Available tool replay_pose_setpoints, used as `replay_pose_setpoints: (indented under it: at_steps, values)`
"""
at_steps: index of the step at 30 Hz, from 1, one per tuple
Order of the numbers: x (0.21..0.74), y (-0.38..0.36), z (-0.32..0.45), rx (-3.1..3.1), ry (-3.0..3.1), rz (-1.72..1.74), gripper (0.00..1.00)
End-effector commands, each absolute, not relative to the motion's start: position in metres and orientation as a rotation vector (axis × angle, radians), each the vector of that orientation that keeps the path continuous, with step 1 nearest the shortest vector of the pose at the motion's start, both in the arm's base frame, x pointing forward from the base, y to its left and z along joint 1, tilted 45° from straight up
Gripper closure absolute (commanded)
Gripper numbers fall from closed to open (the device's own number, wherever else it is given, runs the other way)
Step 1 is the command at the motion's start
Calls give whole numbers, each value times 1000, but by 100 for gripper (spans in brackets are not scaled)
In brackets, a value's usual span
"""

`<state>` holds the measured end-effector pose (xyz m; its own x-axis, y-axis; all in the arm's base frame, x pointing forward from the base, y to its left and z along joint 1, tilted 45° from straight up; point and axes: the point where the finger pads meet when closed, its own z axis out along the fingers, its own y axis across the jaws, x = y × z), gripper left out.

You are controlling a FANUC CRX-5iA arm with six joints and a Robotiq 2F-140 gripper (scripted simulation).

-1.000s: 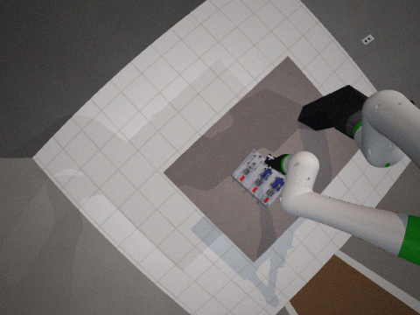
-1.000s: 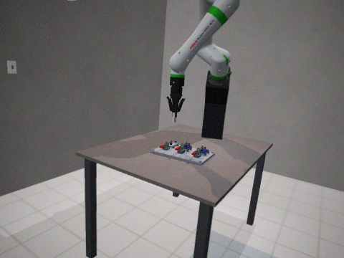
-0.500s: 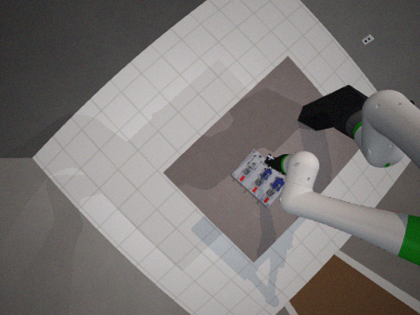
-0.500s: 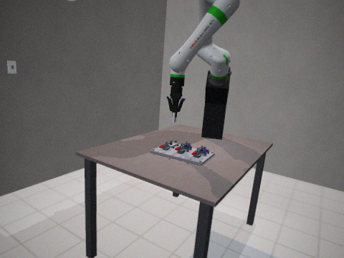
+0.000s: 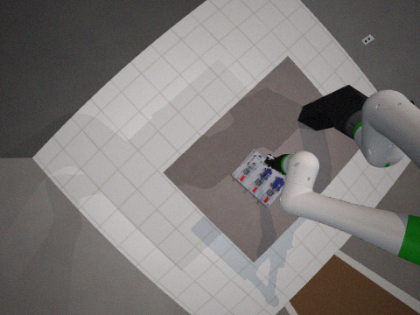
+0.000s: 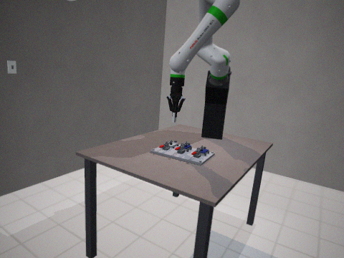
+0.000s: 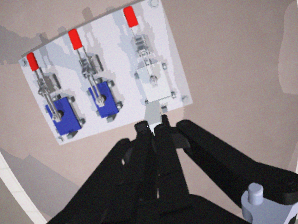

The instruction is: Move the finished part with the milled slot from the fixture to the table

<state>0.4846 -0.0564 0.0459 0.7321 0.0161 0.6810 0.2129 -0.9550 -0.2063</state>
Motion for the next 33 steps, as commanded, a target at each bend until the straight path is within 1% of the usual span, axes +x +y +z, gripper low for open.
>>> replay_pose_setpoints:
  at_steps: [1,2,33]
  values:
    - [485,-57,46,-2665,-180,-1044,100]
    - [485,-57,46,-2665,-180,-1044,42]
    - [485,-57,46,-2665,-180,-1044,42]
